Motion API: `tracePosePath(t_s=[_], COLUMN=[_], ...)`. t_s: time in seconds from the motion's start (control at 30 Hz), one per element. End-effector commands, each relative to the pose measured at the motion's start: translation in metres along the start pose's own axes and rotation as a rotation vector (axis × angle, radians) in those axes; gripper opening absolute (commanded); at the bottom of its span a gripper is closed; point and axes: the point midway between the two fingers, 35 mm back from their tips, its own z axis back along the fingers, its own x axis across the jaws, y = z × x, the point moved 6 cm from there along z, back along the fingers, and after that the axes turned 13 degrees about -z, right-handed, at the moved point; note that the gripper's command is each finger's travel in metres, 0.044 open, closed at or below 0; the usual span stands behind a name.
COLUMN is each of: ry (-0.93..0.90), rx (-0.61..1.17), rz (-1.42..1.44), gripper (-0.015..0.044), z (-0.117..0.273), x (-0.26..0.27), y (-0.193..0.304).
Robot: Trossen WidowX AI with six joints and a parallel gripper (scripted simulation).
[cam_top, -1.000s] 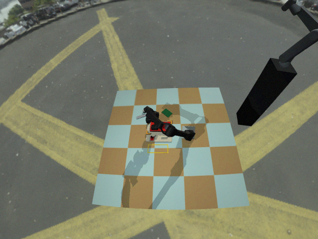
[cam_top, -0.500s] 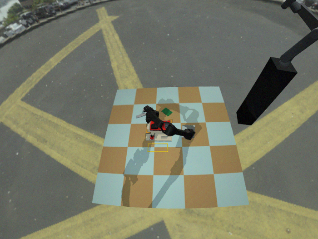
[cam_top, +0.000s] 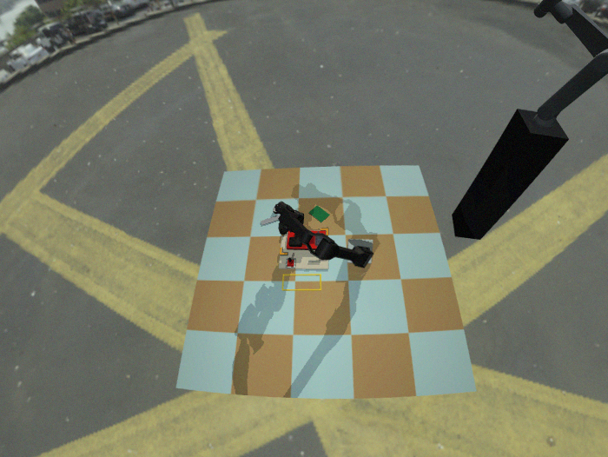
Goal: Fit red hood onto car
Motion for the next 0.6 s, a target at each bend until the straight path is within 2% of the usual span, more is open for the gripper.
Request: tracePosePath(t_s=[0.0, 0.13, 0.33, 0.57], ry=[0.000, 0.001, 0.001, 0.001], rx=[0.000, 0.000, 0.001, 0.002], rz=[0.000, 0.000, -0.001, -0.001], gripper=[0.0440, 0.0440, 0.0440, 0.0440], z=[0.000, 0.015, 0.066, 0.071], x=[0.000, -0.001, -0.001, -0.001], y=[0.000, -0.002, -0.001, 0.000])
